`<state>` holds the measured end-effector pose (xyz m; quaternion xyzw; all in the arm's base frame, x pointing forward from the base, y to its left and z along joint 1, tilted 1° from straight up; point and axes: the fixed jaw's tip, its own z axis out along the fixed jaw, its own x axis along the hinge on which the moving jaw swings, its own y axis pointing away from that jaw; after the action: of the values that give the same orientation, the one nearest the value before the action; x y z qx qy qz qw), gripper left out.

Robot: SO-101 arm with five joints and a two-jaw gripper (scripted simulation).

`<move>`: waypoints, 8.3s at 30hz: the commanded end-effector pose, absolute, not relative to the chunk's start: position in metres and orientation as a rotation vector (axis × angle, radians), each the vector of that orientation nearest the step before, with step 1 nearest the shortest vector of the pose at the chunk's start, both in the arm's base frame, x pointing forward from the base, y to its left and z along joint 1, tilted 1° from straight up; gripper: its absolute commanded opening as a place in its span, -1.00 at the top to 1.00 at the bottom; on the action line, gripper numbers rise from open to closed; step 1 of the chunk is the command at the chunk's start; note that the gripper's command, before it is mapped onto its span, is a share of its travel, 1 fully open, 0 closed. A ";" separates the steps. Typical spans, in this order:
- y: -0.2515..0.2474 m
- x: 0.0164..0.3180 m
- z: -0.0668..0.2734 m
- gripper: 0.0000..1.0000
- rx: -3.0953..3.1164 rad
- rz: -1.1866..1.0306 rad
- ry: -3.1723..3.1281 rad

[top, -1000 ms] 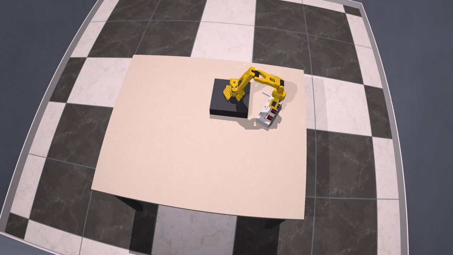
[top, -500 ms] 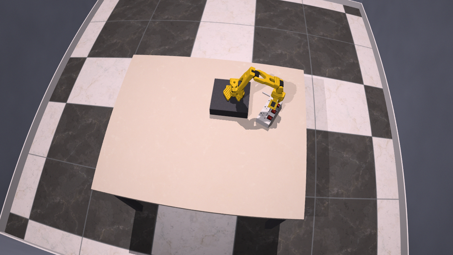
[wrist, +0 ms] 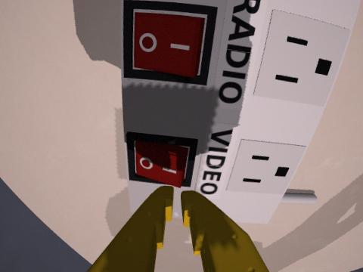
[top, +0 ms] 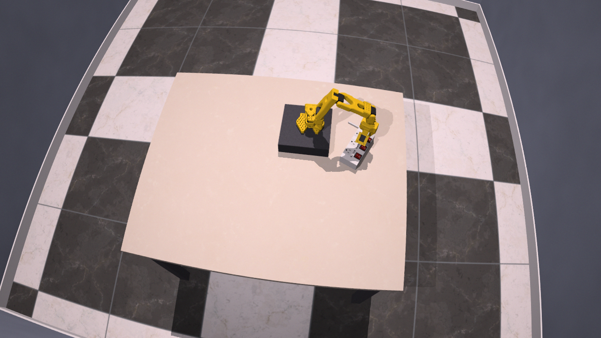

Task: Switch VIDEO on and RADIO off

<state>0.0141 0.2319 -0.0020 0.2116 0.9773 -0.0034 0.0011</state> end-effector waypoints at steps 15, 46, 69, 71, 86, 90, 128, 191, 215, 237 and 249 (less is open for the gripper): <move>0.229 0.013 -0.009 1.00 0.648 -0.024 3.071; 0.226 0.014 -0.020 1.00 0.652 -0.024 3.071; 0.223 0.014 -0.025 1.00 0.655 -0.024 3.070; 0.223 0.014 -0.025 1.00 0.655 -0.024 3.070; 0.219 0.015 -0.029 1.00 0.658 -0.024 3.069; 0.219 0.015 -0.029 1.00 0.659 -0.024 3.069; 0.211 0.015 -0.039 1.00 0.667 -0.024 3.067; 0.228 0.014 -0.003 1.00 0.652 -0.024 3.071; 0.228 0.014 -0.003 1.00 0.660 -0.024 3.069; 0.226 0.023 -0.002 1.00 0.841 -0.023 3.024; 0.224 0.033 -0.001 1.00 1.066 -0.022 2.952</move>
<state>0.0282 0.2253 -0.0027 0.3106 0.9505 -0.0075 0.0021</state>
